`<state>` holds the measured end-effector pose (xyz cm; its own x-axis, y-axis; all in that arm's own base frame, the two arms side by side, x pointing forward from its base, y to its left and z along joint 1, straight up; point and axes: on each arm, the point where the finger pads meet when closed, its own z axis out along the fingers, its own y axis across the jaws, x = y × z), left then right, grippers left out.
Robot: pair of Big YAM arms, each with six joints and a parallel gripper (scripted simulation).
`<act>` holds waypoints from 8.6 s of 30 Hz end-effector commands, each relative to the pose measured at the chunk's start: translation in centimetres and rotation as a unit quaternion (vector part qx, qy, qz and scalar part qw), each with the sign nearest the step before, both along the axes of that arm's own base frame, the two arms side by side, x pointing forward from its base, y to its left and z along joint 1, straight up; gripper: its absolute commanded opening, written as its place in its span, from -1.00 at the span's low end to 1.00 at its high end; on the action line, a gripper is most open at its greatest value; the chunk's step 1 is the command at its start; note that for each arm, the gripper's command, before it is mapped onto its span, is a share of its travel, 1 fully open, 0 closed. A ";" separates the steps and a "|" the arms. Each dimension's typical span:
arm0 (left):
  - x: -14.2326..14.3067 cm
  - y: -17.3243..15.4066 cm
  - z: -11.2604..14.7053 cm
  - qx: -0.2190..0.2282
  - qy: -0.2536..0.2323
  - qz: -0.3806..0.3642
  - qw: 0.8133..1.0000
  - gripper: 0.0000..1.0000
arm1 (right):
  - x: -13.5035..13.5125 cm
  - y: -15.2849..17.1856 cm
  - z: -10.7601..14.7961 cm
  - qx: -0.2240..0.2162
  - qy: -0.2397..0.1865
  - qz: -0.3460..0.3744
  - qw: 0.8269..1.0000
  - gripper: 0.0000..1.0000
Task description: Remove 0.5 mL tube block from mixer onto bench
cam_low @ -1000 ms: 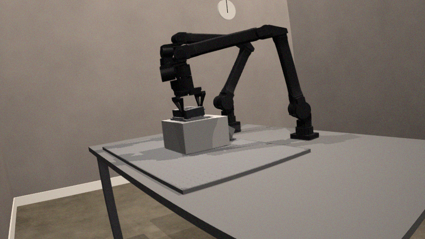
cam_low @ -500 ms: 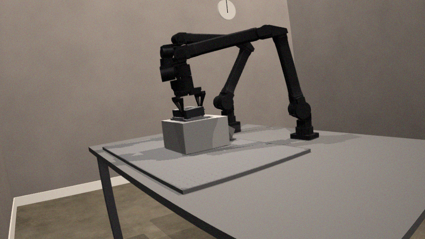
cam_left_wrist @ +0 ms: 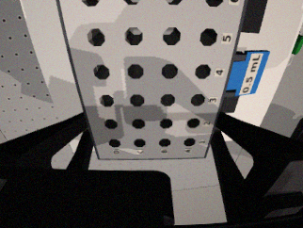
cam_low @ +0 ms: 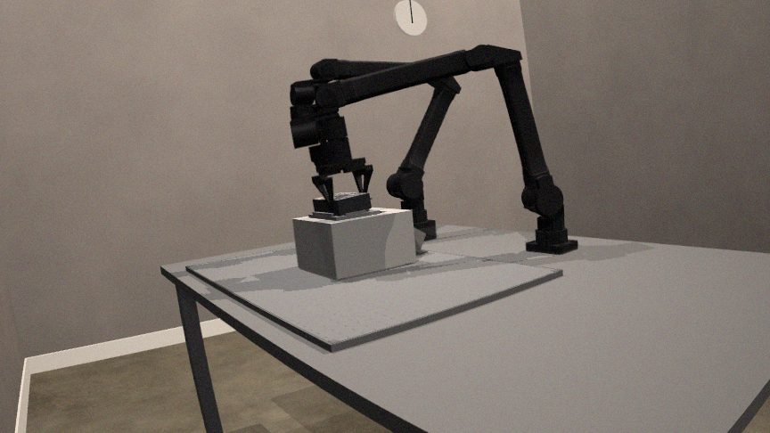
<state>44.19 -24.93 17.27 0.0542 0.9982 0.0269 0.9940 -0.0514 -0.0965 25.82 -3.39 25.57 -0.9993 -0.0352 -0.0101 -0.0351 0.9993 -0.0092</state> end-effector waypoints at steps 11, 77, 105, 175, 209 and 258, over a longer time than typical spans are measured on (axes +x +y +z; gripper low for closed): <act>-1.8 -1.2 2.5 -0.013 0.000 -0.032 0.999 -1.00 | 1.5 -0.3 2.3 -0.003 -0.029 -0.004 1.000 -1.00; 1.6 -0.5 3.8 -0.020 -0.031 -0.012 0.999 -1.00 | 1.7 -0.3 2.5 -0.003 -0.034 -0.003 0.999 -1.00; -0.9 -1.1 0.9 -0.006 0.004 -0.009 1.000 -1.00 | 0.9 -0.2 1.1 -0.001 -0.019 -0.003 1.000 -1.00; 1.8 -0.8 4.3 -0.025 -0.035 -0.002 0.999 -1.00 | 1.5 -0.4 2.1 -0.003 -0.035 -0.002 0.999 -1.00; 2.5 -1.2 6.9 -0.043 -0.062 -0.001 0.997 -1.00 | 0.5 -0.2 0.3 -0.001 -0.012 -0.001 1.000 -1.00; 0.8 -1.3 4.9 -0.028 -0.045 -0.009 0.999 -1.00 | 1.4 -0.3 2.4 -0.004 -0.036 0.001 0.999 -1.00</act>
<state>44.03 -24.86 17.51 0.0571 0.9979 0.0306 0.9927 -0.0535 -0.1076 25.94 -3.40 25.70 -0.9993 -0.0350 -0.0146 -0.0349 0.9993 -0.0099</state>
